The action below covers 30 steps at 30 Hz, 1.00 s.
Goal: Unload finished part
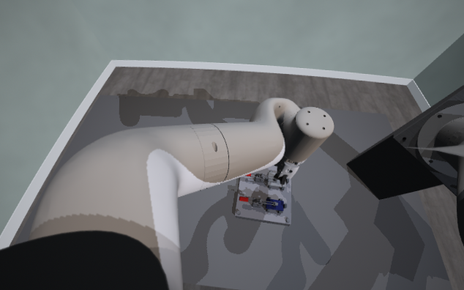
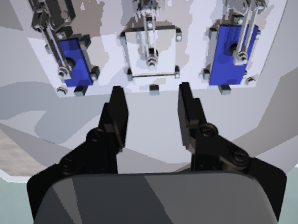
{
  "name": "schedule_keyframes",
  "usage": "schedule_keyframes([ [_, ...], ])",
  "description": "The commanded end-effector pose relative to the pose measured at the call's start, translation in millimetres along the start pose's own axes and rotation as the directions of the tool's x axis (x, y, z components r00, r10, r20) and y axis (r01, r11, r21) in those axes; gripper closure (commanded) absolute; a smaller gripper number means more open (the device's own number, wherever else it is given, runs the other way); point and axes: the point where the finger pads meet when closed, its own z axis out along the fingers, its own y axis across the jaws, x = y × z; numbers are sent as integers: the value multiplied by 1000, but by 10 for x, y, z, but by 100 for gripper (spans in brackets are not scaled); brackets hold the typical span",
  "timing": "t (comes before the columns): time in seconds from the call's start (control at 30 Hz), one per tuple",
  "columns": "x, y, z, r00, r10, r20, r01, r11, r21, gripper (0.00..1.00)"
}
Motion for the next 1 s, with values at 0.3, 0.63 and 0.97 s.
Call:
schedule_keyframes([
  [0.3, 815, 0, -1, 1000, 0, 0, 0, 1000, 0, 53],
  [0.63, 1110, 0, -1, 1000, 0, 0, 0, 1000, 0, 53],
  [0.97, 1137, 0, 2, 1000, 0, 0, 0, 1000, 0, 53],
])
